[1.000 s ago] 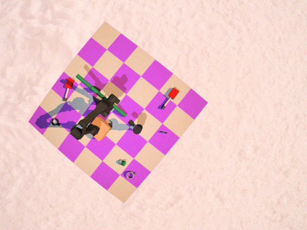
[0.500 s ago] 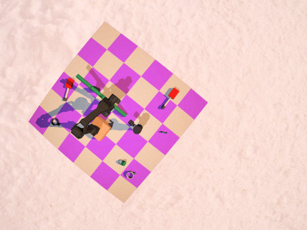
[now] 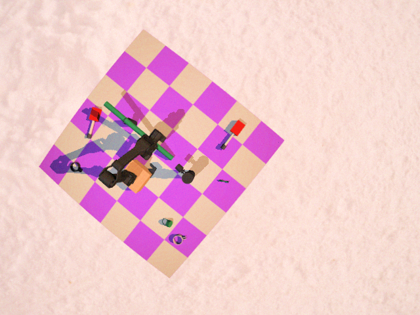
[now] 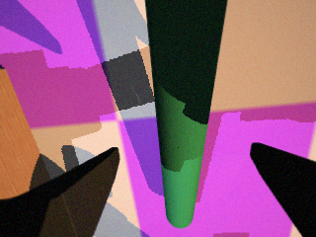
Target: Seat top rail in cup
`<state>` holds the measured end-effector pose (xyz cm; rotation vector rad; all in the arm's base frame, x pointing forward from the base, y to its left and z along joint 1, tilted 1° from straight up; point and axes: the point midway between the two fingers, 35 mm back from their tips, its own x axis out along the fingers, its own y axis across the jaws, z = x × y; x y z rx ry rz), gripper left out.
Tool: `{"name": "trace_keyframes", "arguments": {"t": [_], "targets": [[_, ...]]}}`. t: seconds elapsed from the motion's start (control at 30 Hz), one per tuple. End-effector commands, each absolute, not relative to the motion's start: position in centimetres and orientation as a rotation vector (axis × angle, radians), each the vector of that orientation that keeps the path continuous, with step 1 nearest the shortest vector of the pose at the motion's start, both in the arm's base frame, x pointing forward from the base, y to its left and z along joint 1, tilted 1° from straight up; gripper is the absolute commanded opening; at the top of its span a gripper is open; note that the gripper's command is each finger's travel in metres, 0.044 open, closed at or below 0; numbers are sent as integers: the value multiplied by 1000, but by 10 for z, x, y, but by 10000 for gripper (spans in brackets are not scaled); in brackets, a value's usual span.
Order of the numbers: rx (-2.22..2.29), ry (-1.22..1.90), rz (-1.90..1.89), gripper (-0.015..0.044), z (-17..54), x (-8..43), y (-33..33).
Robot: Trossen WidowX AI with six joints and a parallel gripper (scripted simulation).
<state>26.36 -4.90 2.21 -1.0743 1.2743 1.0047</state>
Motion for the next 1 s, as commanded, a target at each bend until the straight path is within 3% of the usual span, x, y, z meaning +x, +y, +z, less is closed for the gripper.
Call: {"name": "trace_keyframes", "arguments": {"t": [0.0,0.77,0.97], "targets": [[-1070,1286,1021,440,10,260,-49],[-1070,1286,1022,440,-18,258,-49],[-1070,1286,1022,282,-18,259,-49]]}}
